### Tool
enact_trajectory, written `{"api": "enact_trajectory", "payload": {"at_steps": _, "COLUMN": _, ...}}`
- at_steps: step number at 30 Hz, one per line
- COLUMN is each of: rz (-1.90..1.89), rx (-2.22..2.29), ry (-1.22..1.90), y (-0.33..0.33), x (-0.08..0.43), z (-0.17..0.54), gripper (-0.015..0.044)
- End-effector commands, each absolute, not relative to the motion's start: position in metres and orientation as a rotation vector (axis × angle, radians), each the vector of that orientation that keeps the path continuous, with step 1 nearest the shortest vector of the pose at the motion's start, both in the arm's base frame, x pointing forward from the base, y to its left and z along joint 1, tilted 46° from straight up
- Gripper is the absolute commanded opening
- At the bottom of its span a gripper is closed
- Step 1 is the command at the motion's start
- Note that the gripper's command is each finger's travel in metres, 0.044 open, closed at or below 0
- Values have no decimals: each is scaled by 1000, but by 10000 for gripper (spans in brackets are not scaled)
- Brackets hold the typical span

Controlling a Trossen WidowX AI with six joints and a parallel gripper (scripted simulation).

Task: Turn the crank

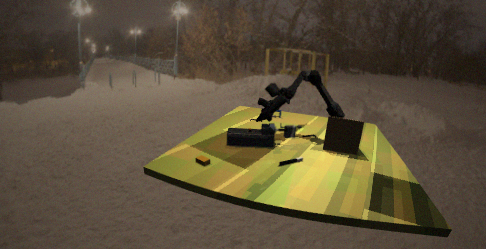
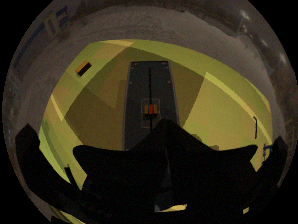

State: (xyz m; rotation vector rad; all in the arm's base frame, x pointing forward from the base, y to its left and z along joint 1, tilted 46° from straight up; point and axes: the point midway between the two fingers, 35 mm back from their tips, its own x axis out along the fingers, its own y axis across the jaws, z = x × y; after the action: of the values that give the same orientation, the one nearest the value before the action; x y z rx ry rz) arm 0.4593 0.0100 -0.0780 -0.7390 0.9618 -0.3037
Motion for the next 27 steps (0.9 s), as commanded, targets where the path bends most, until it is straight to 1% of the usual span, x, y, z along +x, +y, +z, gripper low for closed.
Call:
{"api": "enact_trajectory", "payload": {"at_steps": 1, "rz": -304, "rx": -739, "ry": 962, "y": 10, "x": 459, "z": -78, "gripper": 0}}
{"api": "enact_trajectory", "payload": {"at_steps": 8, "rz": -304, "rx": -739, "ry": 962, "y": 10, "x": 459, "z": -78, "gripper": 0}}
{"api": "enact_trajectory", "payload": {"at_steps": 24, "rz": -304, "rx": -739, "ry": 962, "y": 10, "x": 459, "z": -78, "gripper": 420}}
{"api": "enact_trajectory", "payload": {"at_steps": 25, "rz": -304, "rx": -739, "ry": 962, "y": 10, "x": 459, "z": -78, "gripper": 440}}
{"api": "enact_trajectory", "payload": {"at_steps": 26, "rz": -304, "rx": -739, "ry": 962, "y": 10, "x": 459, "z": -78, "gripper": 440}}
{"api": "enact_trajectory", "payload": {"at_steps": 27, "rz": -304, "rx": -739, "ry": 962, "y": 10, "x": 459, "z": -78, "gripper": 414}}
